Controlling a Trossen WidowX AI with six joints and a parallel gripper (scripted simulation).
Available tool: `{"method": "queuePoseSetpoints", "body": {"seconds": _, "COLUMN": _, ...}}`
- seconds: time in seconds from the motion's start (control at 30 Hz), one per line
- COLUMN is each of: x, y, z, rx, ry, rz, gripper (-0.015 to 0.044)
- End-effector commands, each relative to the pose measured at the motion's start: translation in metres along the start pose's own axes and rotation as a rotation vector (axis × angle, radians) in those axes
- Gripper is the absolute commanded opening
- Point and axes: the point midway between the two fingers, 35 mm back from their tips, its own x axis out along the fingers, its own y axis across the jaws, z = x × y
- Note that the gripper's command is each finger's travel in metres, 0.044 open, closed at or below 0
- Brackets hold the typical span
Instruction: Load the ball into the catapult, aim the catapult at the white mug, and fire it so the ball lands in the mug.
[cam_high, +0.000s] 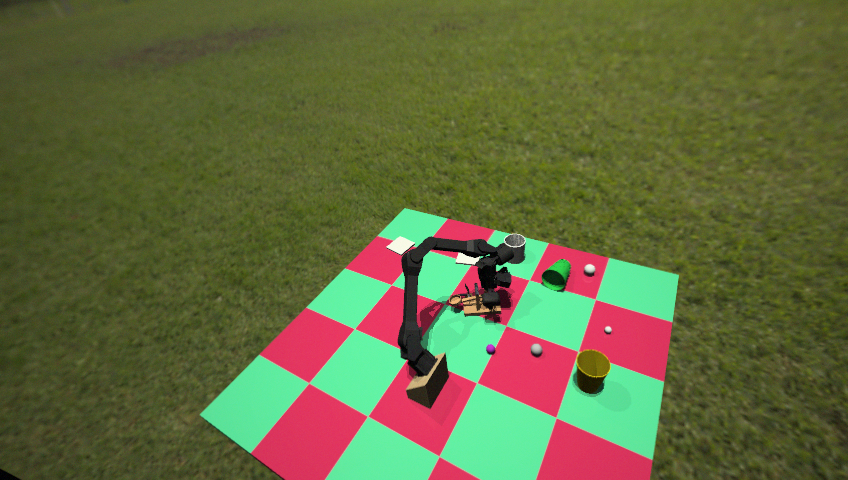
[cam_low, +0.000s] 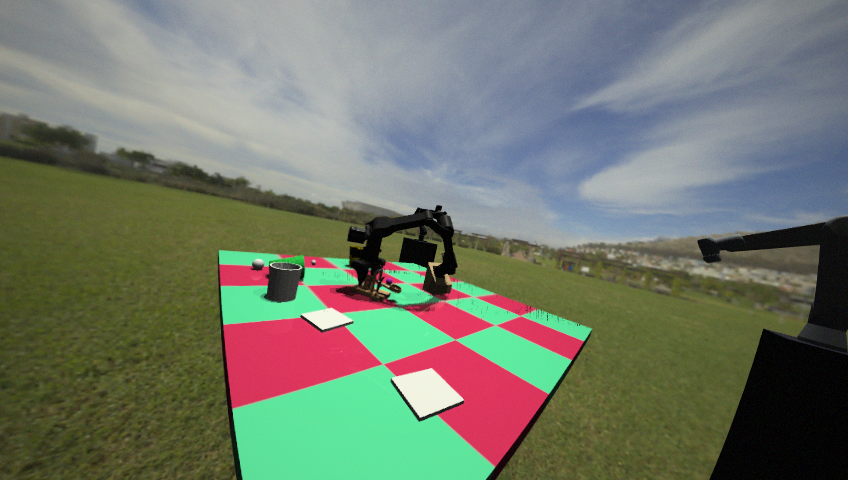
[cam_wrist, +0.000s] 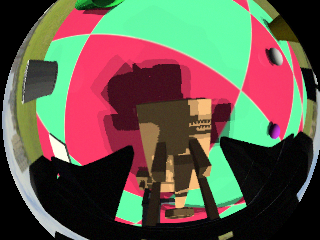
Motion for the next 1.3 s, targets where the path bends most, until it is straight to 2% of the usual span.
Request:
{"method": "queuePoseSetpoints", "body": {"seconds": 0.0, "x": 0.006, "y": -0.001, "z": -0.001, "rx": 0.006, "ry": 0.006, "rz": 0.001, "gripper": 0.0440}}
{"method": "queuePoseSetpoints", "body": {"seconds": 0.03, "x": 0.006, "y": -0.001, "z": -0.001, "rx": 0.006, "ry": 0.006, "rz": 0.001, "gripper": 0.0440}}
{"method": "queuePoseSetpoints", "body": {"seconds": 0.4, "x": 0.003, "y": 0.000, "z": 0.000, "rx": 0.000, "ry": 0.001, "rz": -0.001, "gripper": 0.0151}}
{"method": "queuePoseSetpoints", "body": {"seconds": 0.6, "x": 0.003, "y": 0.000, "z": 0.000, "rx": 0.000, "ry": 0.001, "rz": -0.001, "gripper": 0.0111}}
{"method": "queuePoseSetpoints", "body": {"seconds": 0.67, "x": -0.008, "y": 0.000, "z": 0.000, "rx": 0.000, "ry": 0.000, "rz": -0.002, "gripper": 0.0059}}
{"method": "queuePoseSetpoints", "body": {"seconds": 0.73, "x": -0.036, "y": 0.000, "z": 0.001, "rx": 0.001, "ry": -0.001, "rz": -0.004, "gripper": 0.0006}}
{"method": "queuePoseSetpoints", "body": {"seconds": 0.8, "x": -0.047, "y": -0.001, "z": 0.000, "rx": 0.001, "ry": -0.001, "rz": -0.004, "gripper": 0.0000}}
{"method": "queuePoseSetpoints", "body": {"seconds": 0.93, "x": -0.047, "y": -0.001, "z": 0.000, "rx": -0.022, "ry": -0.001, "rz": -0.004, "gripper": 0.0000}}
{"method": "queuePoseSetpoints", "body": {"seconds": 1.27, "x": -0.046, "y": 0.001, "z": 0.001, "rx": -0.361, "ry": 0.001, "rz": -0.003, "gripper": 0.0000}}
